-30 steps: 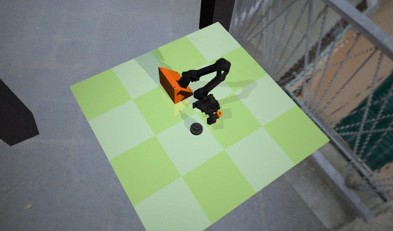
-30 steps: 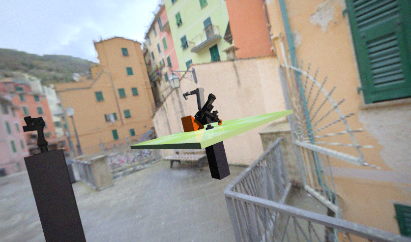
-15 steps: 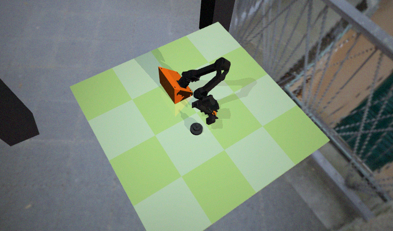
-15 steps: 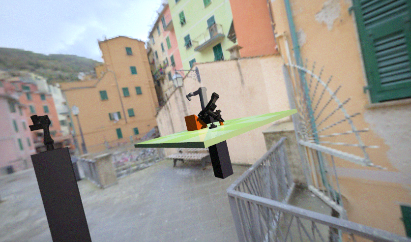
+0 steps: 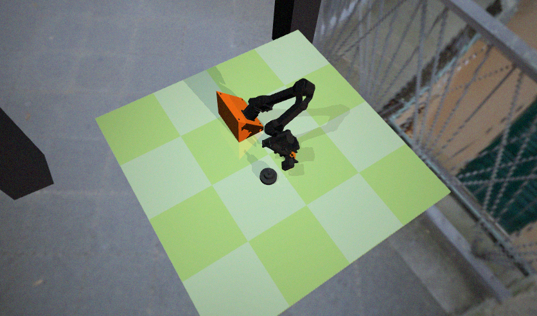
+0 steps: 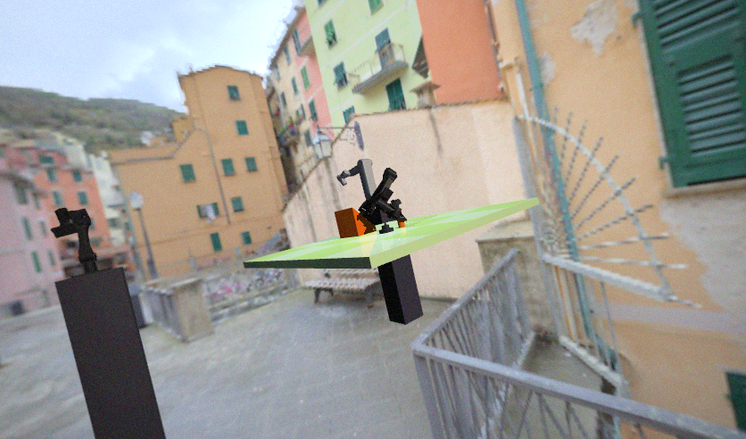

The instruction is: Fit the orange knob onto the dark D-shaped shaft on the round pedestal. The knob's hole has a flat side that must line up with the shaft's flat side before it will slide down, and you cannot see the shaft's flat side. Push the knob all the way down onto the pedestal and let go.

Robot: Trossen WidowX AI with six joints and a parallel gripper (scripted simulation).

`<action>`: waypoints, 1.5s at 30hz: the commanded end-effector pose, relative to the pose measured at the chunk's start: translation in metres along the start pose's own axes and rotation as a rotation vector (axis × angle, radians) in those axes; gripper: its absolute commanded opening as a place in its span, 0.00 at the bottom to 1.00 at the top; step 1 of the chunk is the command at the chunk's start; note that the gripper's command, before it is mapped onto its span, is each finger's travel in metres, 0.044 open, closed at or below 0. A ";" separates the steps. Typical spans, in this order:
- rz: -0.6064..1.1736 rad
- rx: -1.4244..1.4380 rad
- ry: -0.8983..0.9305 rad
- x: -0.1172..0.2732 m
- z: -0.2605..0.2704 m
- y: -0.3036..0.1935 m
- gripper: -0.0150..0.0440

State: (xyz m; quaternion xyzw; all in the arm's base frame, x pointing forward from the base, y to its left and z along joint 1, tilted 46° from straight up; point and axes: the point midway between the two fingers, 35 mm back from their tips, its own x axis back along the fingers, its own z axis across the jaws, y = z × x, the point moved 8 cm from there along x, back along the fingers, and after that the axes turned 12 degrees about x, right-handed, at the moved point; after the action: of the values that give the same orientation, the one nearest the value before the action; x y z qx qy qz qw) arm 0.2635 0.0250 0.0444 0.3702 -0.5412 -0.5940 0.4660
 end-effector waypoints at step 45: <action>0.066 0.093 0.009 0.031 -0.025 -0.005 1.00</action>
State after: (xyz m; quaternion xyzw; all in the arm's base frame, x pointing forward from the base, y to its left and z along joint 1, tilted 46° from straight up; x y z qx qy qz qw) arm 0.2690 0.0081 0.0189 0.3492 -0.5471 -0.5807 0.4915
